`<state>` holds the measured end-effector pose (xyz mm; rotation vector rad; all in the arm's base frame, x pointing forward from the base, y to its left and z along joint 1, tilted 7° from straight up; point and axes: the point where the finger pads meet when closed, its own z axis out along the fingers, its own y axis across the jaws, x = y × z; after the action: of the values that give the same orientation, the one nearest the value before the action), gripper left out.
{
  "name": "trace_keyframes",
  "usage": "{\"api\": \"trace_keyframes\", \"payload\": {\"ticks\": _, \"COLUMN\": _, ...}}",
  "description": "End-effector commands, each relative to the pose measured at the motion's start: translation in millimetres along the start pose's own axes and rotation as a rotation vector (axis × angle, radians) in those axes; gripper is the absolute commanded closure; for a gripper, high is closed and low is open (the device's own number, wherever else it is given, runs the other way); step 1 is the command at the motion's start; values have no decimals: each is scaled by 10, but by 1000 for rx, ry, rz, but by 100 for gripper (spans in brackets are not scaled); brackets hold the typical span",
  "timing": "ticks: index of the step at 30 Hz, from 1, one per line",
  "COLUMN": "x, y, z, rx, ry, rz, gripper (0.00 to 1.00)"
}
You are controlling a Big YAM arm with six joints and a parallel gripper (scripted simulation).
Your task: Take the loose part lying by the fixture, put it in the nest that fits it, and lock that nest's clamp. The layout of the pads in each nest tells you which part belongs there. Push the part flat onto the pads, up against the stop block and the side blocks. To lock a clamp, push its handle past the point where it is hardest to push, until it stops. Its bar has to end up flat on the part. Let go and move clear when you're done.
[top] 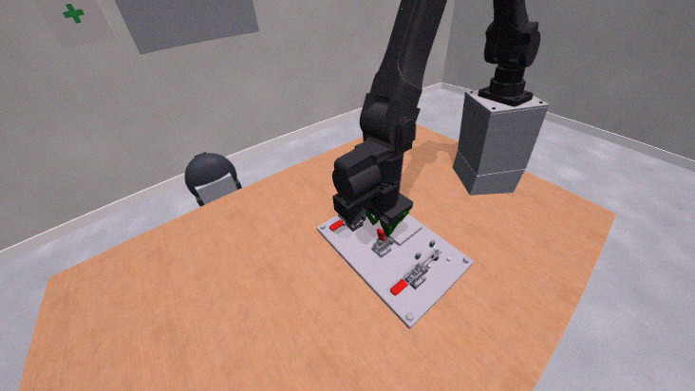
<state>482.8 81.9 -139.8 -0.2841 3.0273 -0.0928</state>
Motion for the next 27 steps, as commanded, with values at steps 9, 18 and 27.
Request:
{"api": "trace_keyframes", "payload": {"ticks": 9, "x": -144, "y": -58, "z": 31, "rx": -1, "ry": -21, "rz": 0, "gripper": 55}}
{"api": "trace_keyframes", "payload": {"ticks": 18, "x": -144, "y": -57, "z": 31, "rx": -1, "ry": -21, "rz": 7, "gripper": 55}}
{"api": "trace_keyframes", "payload": {"ticks": 27, "x": -178, "y": -68, "z": 84, "rx": -1, "ry": -30, "rz": 5, "gripper": 55}}
